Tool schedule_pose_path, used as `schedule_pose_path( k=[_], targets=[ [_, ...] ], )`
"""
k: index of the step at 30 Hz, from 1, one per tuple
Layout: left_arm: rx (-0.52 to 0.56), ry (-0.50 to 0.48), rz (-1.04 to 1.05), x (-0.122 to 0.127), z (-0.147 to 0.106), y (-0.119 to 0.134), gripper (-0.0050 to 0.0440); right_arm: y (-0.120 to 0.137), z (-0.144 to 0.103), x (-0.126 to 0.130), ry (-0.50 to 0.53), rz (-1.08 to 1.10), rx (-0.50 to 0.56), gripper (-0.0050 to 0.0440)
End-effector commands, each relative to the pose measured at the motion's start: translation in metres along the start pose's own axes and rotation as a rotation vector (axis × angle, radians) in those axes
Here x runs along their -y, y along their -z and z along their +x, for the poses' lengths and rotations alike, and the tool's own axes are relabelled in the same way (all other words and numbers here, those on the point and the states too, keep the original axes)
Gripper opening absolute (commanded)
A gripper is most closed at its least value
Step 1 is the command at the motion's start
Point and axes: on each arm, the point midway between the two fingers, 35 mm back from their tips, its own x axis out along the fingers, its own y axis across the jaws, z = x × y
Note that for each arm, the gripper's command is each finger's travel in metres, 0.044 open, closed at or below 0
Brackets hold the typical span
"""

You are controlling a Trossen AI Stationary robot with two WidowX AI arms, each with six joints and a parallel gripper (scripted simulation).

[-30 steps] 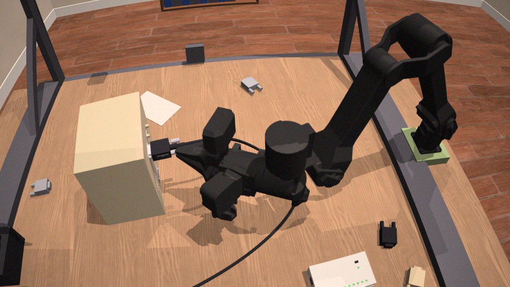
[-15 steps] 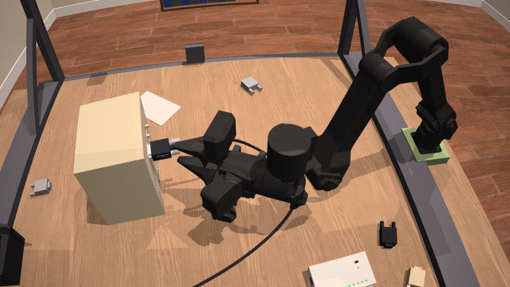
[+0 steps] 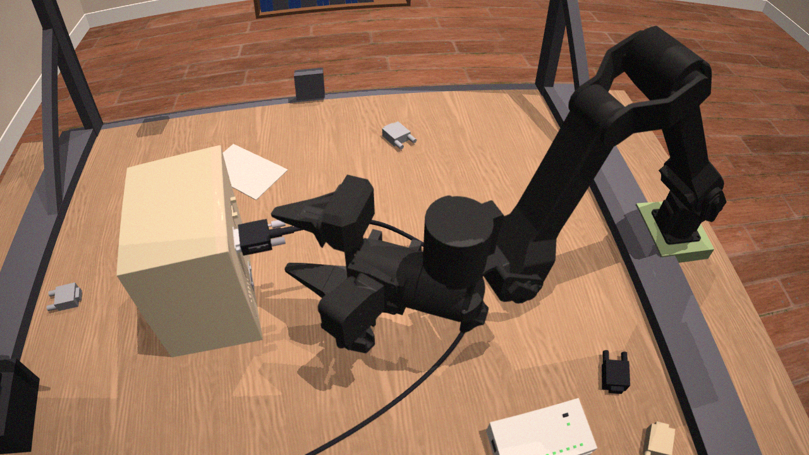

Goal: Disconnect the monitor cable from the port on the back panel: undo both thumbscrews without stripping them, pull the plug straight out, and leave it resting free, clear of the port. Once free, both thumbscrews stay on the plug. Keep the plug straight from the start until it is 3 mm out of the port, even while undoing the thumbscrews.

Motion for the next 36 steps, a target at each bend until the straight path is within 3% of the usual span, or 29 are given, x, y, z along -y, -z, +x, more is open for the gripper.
schedule_pose_path(
  k=[1,7,15,23,29,34,36],
  targets=[
    [0.003,0.02,0.015,0.011,0.001,-0.002,0.044,-0.003,0.0,-0.001,-0.002,-0.005,0.001,0.044],
    [0.012,-0.002,0.051,0.012,0.002,-0.003,0.044,-0.003,0.0,-0.001,-0.002,-0.005,0.001,0.044],
    [0.044,-0.169,0.342,0.025,0.008,-0.005,0.044,-0.003,0.0,-0.001,-0.002,-0.005,0.001,0.044],
    [0.015,-0.306,0.481,0.023,0.004,0.0,0.044,-0.003,0.0,-0.001,-0.002,-0.005,0.001,0.044],
    [0.011,-0.32,0.5,0.023,0.003,0.001,0.044,-0.003,0.0,-0.001,-0.002,-0.005,0.001,0.044],
    [0.011,-0.32,0.5,0.023,0.003,0.001,0.032,-0.003,0.0,-0.001,-0.002,-0.005,0.001,0.044],
    [0.011,-0.32,0.5,0.023,0.003,0.001,0.032,-0.003,0.0,-0.001,-0.002,-0.005,0.001,0.044]
  ],
)
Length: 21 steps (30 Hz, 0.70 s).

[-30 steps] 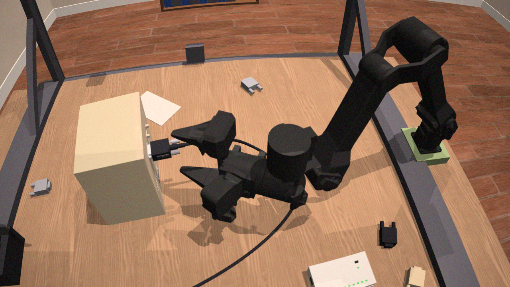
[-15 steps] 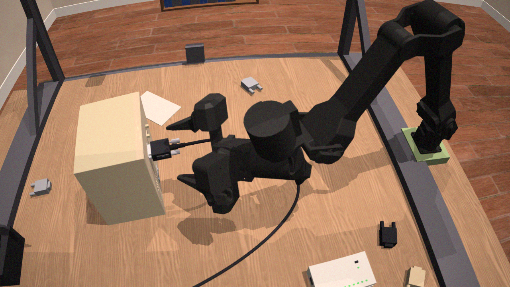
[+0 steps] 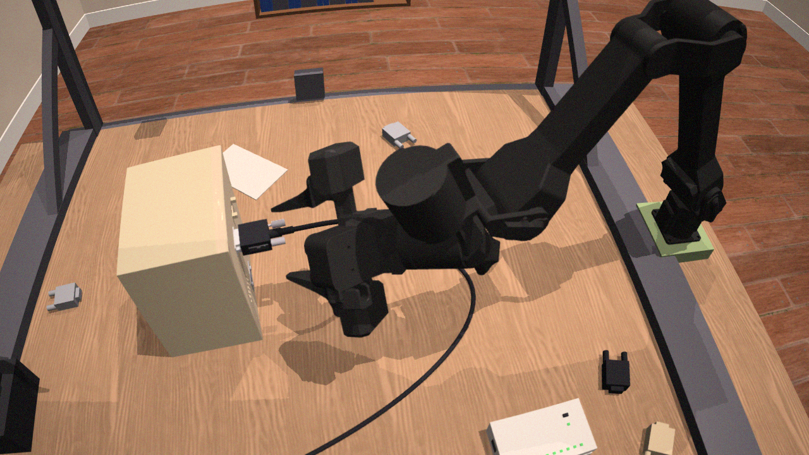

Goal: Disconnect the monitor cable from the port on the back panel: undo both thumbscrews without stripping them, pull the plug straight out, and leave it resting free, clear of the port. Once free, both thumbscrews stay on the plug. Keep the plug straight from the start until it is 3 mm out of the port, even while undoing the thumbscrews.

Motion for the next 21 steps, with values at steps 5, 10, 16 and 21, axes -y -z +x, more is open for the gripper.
schedule_pose_path(
  k=[5,10,16,21],
  targets=[
    [0.019,0.017,0.023,0.0124,-0.0036,-0.0083,0.02,-0.0027,-0.0003,-0.0012,-0.002,-0.005,0.001,0.044],
    [0.019,0.017,0.023,0.0124,-0.0036,-0.0083,0.008,-0.0027,-0.0003,-0.0012,-0.002,-0.005,0.001,0.044],
    [0.019,0.017,0.023,0.0124,-0.0036,-0.0083,0.0,-0.0027,-0.0003,-0.0012,-0.002,-0.005,0.001,0.044],
    [0.019,0.017,0.023,0.0124,-0.0036,-0.0083,0.0,-0.0027,-0.0003,-0.0012,-0.002,-0.005,0.001,0.044]
  ],
)
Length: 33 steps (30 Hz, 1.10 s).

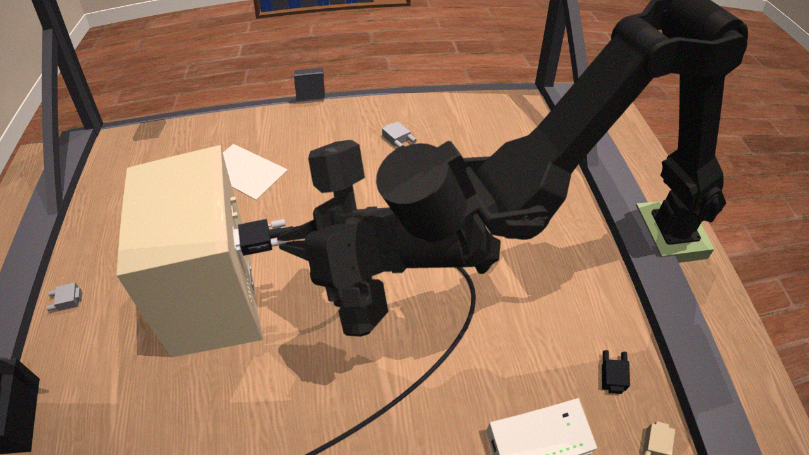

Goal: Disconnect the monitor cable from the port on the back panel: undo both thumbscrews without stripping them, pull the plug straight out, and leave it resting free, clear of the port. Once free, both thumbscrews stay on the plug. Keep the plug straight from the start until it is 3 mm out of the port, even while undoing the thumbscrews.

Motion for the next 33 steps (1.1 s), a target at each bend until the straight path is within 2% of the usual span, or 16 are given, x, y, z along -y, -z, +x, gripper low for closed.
schedule_pose_path(
  k=[1,33],
  targets=[
    [0.018,0.019,0.014,0.0104,-0.0027,-0.0075,0.0,-0.0027,-0.0003,-0.0012,-0.002,-0.005,0.001,0.044],
    [0.012,0.193,-0.23,0.0039,-0.0025,-0.0063,0.0,-0.0027,-0.0003,-0.0012,-0.002,-0.005,0.001,0.044]
  ],
)
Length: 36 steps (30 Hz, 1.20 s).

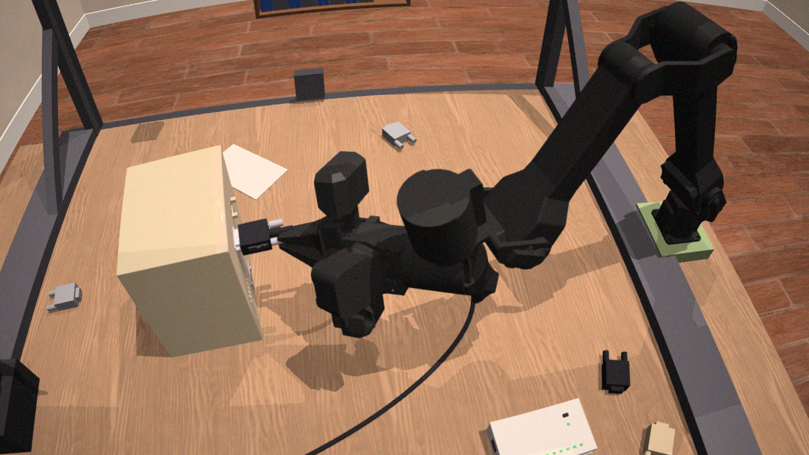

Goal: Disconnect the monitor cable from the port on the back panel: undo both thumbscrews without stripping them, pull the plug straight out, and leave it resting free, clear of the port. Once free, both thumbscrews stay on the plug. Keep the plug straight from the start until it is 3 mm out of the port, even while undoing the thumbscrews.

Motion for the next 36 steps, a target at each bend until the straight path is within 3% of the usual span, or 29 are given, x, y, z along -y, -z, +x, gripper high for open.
schedule_pose_path(
  k=[1,33,36],
  targets=[
    [0.008,0.047,-0.021,0.009,-0.0011,-0.0043,0.0,-0.0027,-0.0003,-0.0012,-0.002,-0.005,0.001,0.044],
    [0.006,0.208,-0.249,0.0029,-0.0002,-0.0034,0.0,-0.0027,-0.0003,-0.0012,-0.002,-0.005,0.001,0.044],
    [0.006,0.208,-0.249,0.0029,-0.0002,-0.0034,0.0072,-0.0027,-0.0003,-0.0012,-0.002,-0.005,0.001,0.044]
  ],
)
